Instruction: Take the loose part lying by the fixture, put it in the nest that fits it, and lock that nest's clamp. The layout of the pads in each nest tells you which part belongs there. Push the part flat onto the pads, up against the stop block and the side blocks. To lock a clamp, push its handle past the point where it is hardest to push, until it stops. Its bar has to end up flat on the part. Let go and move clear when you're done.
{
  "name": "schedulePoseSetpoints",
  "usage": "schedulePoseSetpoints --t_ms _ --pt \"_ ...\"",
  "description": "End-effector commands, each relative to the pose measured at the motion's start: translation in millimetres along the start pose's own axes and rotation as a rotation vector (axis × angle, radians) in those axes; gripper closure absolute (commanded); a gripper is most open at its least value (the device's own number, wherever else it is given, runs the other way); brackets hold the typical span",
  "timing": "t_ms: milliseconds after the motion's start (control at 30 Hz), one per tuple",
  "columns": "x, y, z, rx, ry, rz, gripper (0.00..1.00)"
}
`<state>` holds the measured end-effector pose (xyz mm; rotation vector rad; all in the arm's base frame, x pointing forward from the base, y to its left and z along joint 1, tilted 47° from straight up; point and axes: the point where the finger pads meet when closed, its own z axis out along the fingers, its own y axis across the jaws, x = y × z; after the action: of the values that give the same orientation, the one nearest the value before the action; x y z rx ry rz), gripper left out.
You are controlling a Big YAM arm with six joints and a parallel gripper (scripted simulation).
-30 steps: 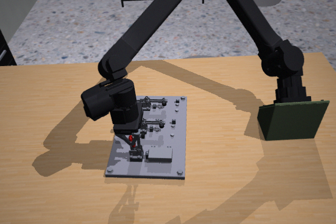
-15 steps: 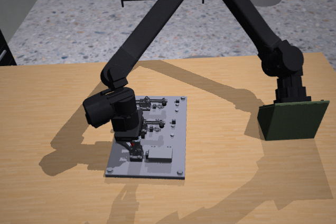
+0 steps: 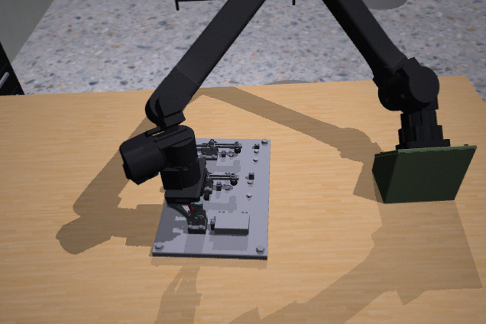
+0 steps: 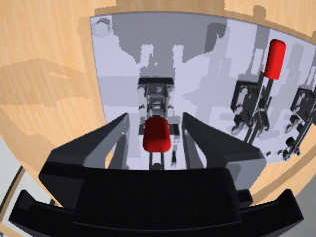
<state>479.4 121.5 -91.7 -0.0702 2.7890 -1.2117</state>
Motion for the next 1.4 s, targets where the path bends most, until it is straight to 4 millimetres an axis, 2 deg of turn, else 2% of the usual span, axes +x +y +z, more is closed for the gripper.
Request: schedulePoseSetpoints --t_ms 0,433,467,1367 --pt "-12.8 2.1 -9.0 -0.017 -0.032 0.018 0.55" --pt "-12.8 2.1 -9.0 -0.017 -0.032 0.018 0.55" --pt "-12.8 2.1 -9.0 -0.017 -0.032 0.018 1.00" --pt "-12.3 3.0 -8.9 -0.019 -0.031 0.020 1.00"
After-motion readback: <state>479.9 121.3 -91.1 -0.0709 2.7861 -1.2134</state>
